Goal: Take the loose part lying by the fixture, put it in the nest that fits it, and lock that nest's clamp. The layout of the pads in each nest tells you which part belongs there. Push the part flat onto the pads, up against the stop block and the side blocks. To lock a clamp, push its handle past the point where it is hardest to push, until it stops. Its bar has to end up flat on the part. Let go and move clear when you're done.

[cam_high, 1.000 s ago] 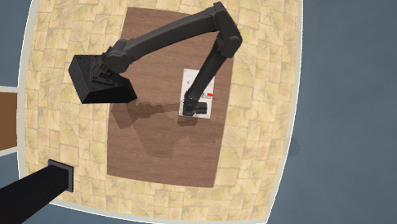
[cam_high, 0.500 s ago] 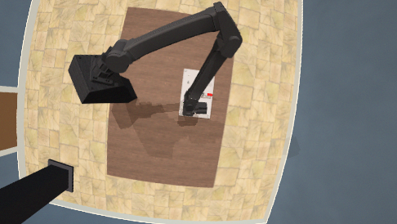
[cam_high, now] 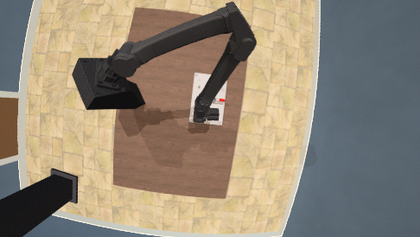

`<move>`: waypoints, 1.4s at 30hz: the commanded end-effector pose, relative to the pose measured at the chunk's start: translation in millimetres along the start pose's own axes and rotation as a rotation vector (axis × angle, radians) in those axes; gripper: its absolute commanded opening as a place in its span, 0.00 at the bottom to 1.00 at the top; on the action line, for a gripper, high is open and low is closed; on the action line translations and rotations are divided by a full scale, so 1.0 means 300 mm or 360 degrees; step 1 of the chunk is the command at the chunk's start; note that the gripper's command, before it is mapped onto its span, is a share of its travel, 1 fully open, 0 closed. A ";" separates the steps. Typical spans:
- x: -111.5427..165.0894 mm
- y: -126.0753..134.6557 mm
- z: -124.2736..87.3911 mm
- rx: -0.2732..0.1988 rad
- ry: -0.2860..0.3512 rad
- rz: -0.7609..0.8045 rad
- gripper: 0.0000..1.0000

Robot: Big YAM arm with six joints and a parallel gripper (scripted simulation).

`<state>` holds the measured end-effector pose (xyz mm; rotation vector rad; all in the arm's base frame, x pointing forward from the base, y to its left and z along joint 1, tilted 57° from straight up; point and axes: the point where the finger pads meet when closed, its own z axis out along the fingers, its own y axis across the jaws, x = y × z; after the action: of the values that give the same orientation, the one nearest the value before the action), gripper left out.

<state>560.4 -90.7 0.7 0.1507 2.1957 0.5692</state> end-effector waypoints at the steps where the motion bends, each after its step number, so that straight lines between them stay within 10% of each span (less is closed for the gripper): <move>1: -0.014 -0.061 -0.030 0.0035 -0.0012 0.0055 0.00; 42: -0.024 -0.005 0.143 0.0001 -0.0021 0.0009 0.00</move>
<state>588.1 -85.2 -28.3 0.1718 2.2101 0.5706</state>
